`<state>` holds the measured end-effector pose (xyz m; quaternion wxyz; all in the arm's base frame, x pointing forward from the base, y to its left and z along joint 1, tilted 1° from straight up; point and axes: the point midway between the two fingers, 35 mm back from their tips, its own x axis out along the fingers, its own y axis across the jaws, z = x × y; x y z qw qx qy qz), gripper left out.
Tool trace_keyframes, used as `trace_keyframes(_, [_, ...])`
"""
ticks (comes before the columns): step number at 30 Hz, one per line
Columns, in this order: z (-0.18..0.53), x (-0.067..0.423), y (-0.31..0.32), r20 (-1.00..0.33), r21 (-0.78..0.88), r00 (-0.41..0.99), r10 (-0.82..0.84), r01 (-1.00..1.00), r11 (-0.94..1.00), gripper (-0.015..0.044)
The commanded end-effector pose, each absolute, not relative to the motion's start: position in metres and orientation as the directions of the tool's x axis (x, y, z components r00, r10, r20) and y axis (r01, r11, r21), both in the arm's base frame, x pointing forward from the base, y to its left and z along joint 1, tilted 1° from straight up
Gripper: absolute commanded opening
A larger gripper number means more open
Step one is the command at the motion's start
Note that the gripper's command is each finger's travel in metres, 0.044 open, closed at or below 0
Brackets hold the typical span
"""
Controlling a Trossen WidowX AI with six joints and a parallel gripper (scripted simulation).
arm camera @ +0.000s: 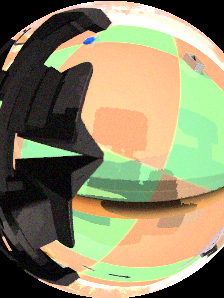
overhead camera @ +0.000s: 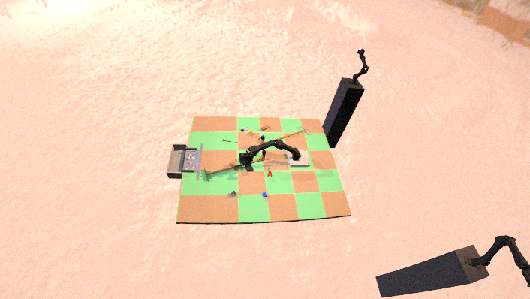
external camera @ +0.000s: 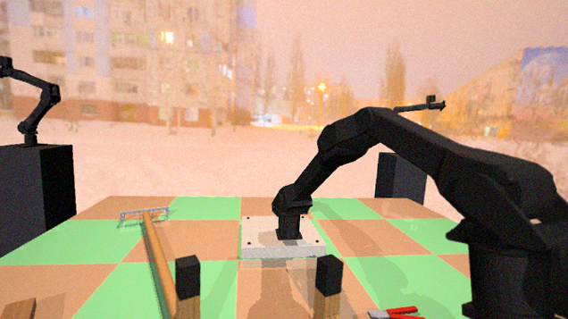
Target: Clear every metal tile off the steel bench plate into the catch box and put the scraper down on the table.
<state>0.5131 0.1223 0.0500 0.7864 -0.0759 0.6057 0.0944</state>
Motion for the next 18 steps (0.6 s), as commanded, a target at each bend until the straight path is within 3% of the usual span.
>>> trace_keyframes(1, [0.0371,0.5130,0.1215,-0.969,-0.009,0.243,0.049,-0.232,0.973,0.0000])
trace_keyframes(18, [0.0287,0.5170,0.1122,-0.970,-0.010,0.239,0.046,-0.230,0.973,0.0000])
